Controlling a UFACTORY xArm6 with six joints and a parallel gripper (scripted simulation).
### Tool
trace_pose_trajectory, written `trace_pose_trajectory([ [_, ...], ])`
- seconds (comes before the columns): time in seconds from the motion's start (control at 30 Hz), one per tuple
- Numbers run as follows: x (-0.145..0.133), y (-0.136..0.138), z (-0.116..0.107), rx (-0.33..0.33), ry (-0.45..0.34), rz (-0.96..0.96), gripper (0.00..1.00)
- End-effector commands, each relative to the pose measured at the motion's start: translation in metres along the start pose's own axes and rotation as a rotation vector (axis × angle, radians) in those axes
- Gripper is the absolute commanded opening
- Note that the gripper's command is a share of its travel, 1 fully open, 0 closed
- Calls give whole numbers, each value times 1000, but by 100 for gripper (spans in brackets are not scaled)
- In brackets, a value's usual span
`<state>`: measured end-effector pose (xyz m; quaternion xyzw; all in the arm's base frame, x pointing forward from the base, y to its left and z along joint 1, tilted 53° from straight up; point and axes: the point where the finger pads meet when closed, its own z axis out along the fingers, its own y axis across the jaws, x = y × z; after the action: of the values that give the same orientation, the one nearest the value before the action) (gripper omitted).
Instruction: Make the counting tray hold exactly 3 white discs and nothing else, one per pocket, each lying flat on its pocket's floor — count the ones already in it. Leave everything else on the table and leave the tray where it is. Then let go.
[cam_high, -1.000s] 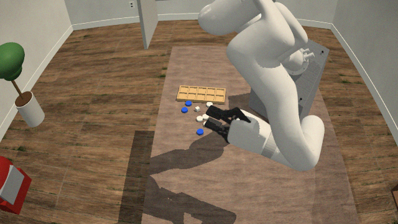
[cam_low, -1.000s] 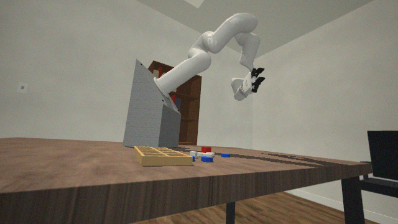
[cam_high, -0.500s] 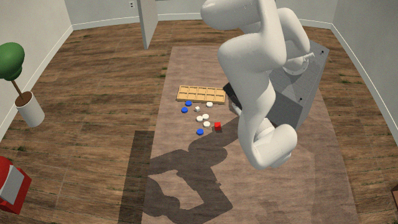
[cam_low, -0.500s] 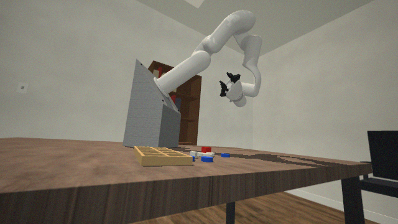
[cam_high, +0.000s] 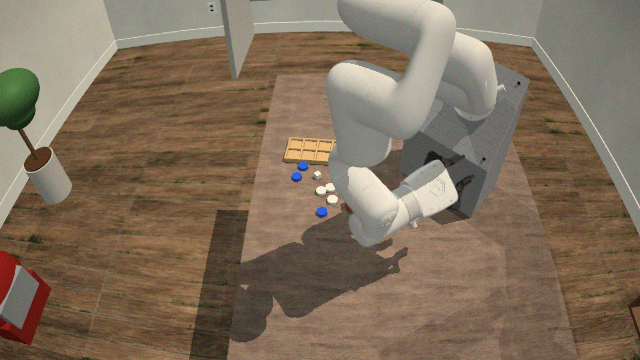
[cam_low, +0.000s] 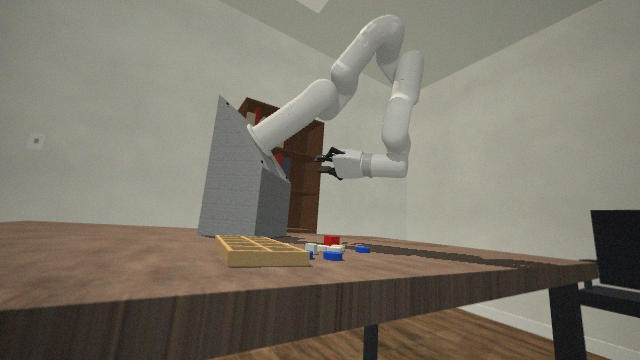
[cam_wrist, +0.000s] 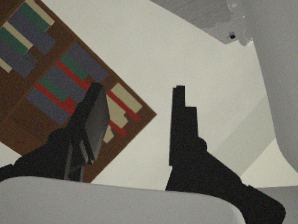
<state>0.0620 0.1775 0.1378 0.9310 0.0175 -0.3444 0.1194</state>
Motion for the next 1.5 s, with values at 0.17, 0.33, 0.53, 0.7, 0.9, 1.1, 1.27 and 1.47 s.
trace_pose_trajectory([
  [0.17, 76, -71, -90, 807, 22, 122, 47],
  [0.33, 126, -56, -137, 1085, 117, 249, 47],
  [0.53, 208, 26, -188, 1443, 330, 559, 47],
  [0.7, 242, 93, -193, 1576, 455, 781, 47],
  [0.9, 254, 125, -189, 1621, 508, 892, 47],
  [1.1, 259, 141, -185, 1638, 532, 947, 47],
  [1.27, 261, 140, -186, 1639, 532, 947, 47],
  [1.47, 278, 127, -189, 1642, 531, 945, 47],
])
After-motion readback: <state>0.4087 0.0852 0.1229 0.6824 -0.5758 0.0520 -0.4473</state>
